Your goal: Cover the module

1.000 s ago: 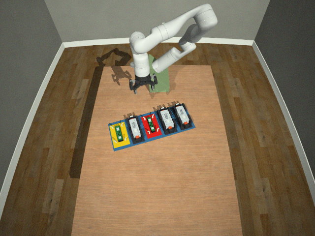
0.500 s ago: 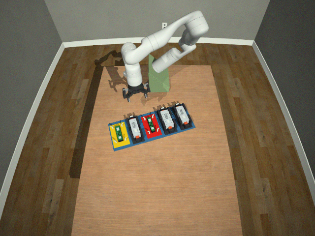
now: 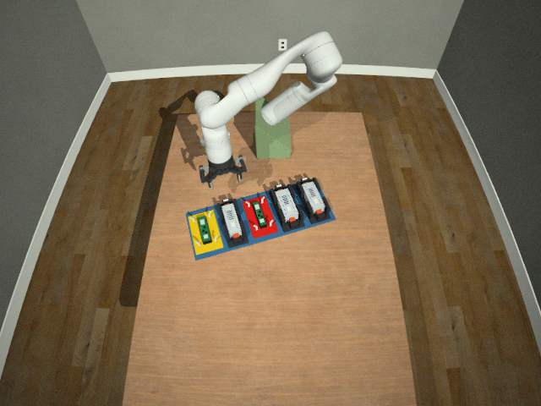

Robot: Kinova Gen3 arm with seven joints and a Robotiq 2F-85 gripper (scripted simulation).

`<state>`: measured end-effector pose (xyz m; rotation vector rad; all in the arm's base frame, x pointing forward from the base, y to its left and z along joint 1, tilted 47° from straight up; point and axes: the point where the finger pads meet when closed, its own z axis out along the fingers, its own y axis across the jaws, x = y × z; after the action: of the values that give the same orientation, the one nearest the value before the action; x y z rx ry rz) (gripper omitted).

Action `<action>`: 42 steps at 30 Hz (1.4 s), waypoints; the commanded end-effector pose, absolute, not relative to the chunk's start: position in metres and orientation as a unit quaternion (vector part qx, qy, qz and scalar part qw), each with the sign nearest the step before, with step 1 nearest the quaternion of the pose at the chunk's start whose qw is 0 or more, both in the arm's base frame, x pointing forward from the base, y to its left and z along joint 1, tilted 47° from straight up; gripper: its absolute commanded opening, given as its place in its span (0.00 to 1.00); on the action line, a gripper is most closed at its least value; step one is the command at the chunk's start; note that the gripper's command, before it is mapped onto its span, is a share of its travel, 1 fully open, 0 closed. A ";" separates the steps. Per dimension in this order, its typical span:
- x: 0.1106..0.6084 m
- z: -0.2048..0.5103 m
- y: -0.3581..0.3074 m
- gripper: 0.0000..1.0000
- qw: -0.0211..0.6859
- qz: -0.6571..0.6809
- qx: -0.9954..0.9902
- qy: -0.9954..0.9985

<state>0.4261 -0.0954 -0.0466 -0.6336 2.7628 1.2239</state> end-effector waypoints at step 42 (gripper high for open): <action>0.483 -0.182 -0.086 1.00 0.028 0.395 -0.205 0.895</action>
<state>0.4769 -0.0861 -0.1685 -0.6334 2.7625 1.2224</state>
